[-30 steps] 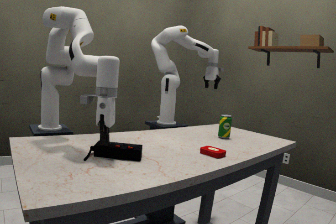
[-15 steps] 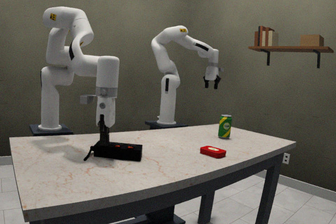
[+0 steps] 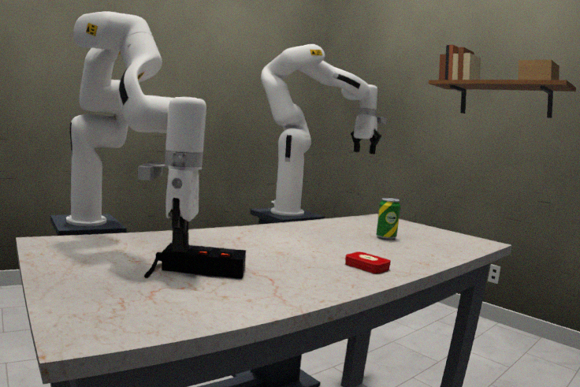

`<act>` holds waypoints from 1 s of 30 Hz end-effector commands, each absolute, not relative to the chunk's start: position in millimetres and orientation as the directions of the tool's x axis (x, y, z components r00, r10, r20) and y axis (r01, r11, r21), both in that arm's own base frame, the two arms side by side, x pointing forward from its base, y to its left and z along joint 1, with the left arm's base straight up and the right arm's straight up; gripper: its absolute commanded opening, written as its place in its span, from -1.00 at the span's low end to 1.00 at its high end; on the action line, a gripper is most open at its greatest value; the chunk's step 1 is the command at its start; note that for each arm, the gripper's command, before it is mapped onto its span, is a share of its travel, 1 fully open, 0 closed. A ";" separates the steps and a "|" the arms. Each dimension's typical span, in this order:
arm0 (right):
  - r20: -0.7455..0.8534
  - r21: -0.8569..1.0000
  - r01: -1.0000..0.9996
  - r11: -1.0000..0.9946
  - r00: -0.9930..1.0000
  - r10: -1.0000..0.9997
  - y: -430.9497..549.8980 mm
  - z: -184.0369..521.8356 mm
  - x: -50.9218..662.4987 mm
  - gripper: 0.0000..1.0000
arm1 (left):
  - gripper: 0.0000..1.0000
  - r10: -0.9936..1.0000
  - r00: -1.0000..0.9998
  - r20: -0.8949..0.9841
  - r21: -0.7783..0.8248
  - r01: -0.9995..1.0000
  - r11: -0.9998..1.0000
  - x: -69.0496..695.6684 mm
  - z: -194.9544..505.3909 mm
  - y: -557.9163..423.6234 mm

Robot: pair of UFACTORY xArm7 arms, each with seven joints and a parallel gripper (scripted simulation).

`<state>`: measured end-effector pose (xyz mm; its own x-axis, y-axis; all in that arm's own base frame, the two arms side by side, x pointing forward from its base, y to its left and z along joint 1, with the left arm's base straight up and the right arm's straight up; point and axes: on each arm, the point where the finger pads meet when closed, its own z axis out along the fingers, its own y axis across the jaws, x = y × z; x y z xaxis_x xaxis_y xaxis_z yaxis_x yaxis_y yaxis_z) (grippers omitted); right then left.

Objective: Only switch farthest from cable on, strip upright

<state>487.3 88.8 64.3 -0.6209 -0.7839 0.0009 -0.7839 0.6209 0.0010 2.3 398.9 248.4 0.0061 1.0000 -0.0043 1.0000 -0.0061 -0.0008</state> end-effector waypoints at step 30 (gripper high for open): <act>-0.003 -0.003 -0.784 0.621 -0.621 -0.784 88.8 103.5 488.9 -1.00 | 1.00 1.000 0.006 0.000 0.000 1.000 -0.006 2.5 250.0 400.0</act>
<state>487.8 88.7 100.8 -0.6211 -0.7837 -0.0001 -0.7837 0.6211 -0.0002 2.3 398.9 248.4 0.0061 1.0000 -0.0043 1.0000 -0.0061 -0.0008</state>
